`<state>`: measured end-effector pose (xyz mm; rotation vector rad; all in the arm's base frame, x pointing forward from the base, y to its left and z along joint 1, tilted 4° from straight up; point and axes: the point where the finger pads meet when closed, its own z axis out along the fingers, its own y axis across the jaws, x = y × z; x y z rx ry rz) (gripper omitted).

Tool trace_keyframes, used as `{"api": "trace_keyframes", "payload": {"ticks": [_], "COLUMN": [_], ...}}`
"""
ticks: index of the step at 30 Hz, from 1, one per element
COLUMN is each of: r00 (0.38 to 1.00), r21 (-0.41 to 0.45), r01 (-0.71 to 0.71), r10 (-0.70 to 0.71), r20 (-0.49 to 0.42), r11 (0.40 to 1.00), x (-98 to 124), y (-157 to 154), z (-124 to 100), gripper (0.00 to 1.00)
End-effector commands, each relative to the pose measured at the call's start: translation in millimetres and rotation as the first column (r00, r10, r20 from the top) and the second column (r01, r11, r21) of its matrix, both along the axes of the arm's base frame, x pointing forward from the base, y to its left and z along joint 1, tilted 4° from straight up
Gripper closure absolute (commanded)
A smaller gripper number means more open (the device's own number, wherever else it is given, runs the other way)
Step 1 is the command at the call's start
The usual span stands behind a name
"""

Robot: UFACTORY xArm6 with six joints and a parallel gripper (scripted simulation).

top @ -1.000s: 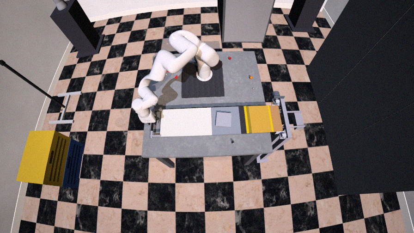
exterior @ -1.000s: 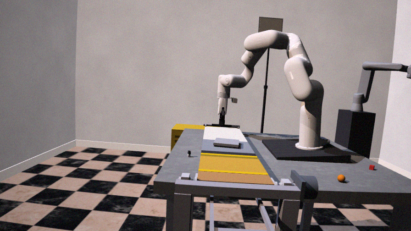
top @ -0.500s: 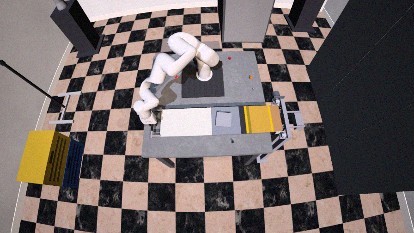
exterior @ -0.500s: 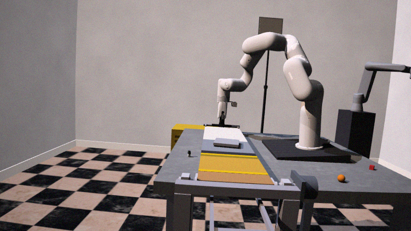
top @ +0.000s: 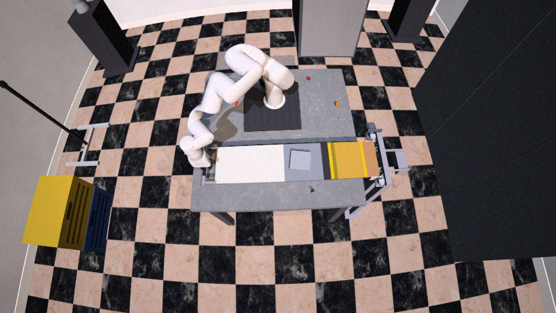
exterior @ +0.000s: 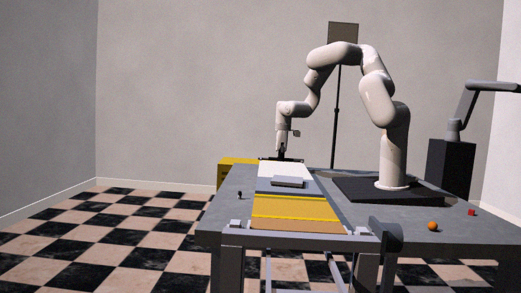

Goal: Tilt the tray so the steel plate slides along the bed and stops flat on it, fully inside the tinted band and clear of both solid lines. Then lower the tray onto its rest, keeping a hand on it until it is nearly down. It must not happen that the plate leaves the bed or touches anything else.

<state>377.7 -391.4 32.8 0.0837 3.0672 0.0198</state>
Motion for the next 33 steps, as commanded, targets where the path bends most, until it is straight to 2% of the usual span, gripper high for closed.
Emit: {"api": "trace_keyframes", "payload": {"ticks": [1, 8, 9, 33], "r00": [1.0, 1.0, 1.0, 1.0], "r21": [-0.003, -0.003, -0.003, -0.003], "r01": [0.0, 0.0, 0.0, 0.0], "r10": [0.0, 0.0, 0.0, 0.0], "r20": [0.003, 0.003, 0.003, 0.003], "r11": [1.0, 1.0, 1.0, 1.0], "x": [1.0, 1.0, 1.0, 1.0], "y": [-1.2, -1.2, -1.2, -1.2], "z": [1.8, 1.8, 1.8, 1.8], "gripper": [0.59, 0.59, 1.0, 1.0]}}
